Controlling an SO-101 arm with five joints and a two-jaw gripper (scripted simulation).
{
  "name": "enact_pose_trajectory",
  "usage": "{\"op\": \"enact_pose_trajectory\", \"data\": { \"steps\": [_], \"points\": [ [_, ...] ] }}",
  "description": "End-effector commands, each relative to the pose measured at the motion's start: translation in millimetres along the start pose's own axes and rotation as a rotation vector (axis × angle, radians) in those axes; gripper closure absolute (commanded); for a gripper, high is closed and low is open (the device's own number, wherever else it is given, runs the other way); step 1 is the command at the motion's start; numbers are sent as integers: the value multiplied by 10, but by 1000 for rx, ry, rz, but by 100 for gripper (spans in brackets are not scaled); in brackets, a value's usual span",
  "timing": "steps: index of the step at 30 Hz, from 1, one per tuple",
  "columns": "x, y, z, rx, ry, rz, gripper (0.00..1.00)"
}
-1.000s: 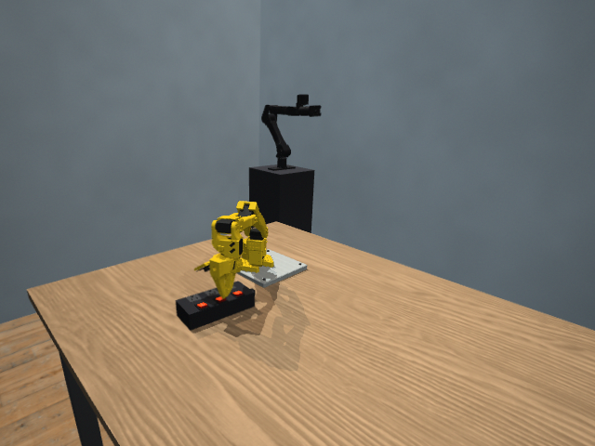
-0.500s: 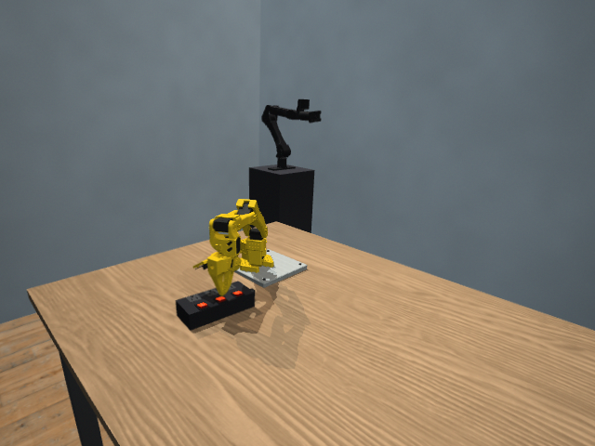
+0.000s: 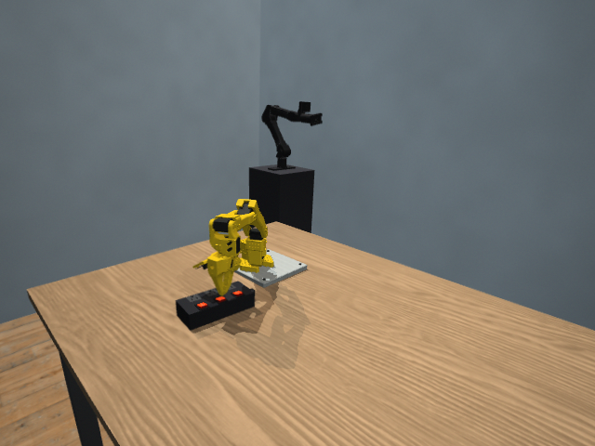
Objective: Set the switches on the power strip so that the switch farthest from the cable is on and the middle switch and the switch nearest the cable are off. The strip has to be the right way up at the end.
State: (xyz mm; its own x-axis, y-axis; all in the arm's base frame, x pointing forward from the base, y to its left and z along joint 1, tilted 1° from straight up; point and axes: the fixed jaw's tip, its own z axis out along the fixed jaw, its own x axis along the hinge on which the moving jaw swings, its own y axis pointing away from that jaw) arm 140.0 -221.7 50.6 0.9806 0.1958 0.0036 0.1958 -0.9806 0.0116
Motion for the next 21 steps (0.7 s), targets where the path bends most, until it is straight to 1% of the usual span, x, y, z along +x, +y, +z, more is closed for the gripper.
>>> {"op": "enact_pose_trajectory", "data": {
  "steps": [1,8,21],
  "points": [
    [-33,-2,-22,-4,3,3,100],
    [-69,-10,-32,-1,1,15,100],
    [-70,-10,-19,1,0,16,100]
  ]
}}
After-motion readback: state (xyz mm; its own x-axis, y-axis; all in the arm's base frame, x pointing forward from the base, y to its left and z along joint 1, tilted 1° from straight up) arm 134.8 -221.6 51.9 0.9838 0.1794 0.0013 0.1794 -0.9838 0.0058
